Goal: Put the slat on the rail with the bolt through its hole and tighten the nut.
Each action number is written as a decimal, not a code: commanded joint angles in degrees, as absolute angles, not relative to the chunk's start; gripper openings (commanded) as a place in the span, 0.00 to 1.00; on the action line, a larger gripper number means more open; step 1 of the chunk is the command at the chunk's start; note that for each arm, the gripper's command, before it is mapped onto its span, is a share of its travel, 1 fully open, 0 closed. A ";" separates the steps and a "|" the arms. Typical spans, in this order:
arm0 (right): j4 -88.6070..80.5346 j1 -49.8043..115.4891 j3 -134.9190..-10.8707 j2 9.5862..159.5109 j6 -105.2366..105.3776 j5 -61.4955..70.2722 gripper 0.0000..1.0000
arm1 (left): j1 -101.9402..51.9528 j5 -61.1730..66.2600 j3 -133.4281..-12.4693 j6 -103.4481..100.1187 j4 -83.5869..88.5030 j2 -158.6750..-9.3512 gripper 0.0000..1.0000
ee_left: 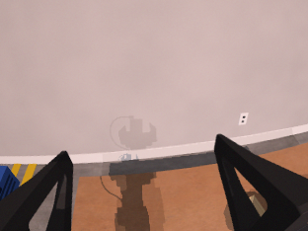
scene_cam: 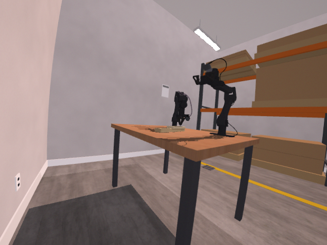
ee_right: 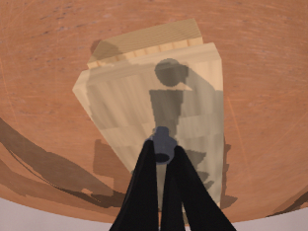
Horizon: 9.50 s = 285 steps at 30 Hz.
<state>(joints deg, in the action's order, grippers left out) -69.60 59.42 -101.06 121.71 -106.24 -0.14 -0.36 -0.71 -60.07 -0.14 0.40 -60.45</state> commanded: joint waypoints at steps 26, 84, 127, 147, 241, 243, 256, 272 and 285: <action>-73.96 58.09 -105.07 120.14 -107.53 -0.02 0.12 | -0.01 -0.02 -60.31 0.00 -0.28 -59.86 1.00; -75.03 59.42 -106.03 119.98 -106.19 0.05 0.12 | -0.01 -0.02 -60.31 0.00 -0.28 -59.86 1.00; -71.80 59.74 -103.30 120.78 -105.95 0.01 0.12 | -0.01 -0.02 -60.31 0.00 -0.28 -59.86 1.00; -69.19 59.74 -101.02 121.10 -105.95 0.01 0.12 | -0.01 -0.02 -60.31 0.00 -0.28 -59.86 1.00; -74.98 59.85 -105.90 119.64 -105.72 0.04 0.12 | -0.01 -0.02 -60.31 0.00 -0.28 -59.86 1.00; -74.98 59.86 -105.90 119.65 -105.71 0.04 0.12 | -0.01 -0.02 -60.31 0.00 -0.28 -59.86 1.00; -74.97 59.79 -105.90 119.66 -105.88 0.02 0.12 | -0.01 -0.02 -60.31 0.00 -0.28 -59.86 1.00; -73.18 59.80 -104.42 120.51 -105.87 0.02 0.12 | -0.01 -0.02 -60.31 0.00 -0.28 -59.86 1.00; -71.32 59.80 -102.81 120.77 -105.87 0.02 0.12 | -0.01 -0.02 -60.31 0.00 -0.28 -59.86 1.00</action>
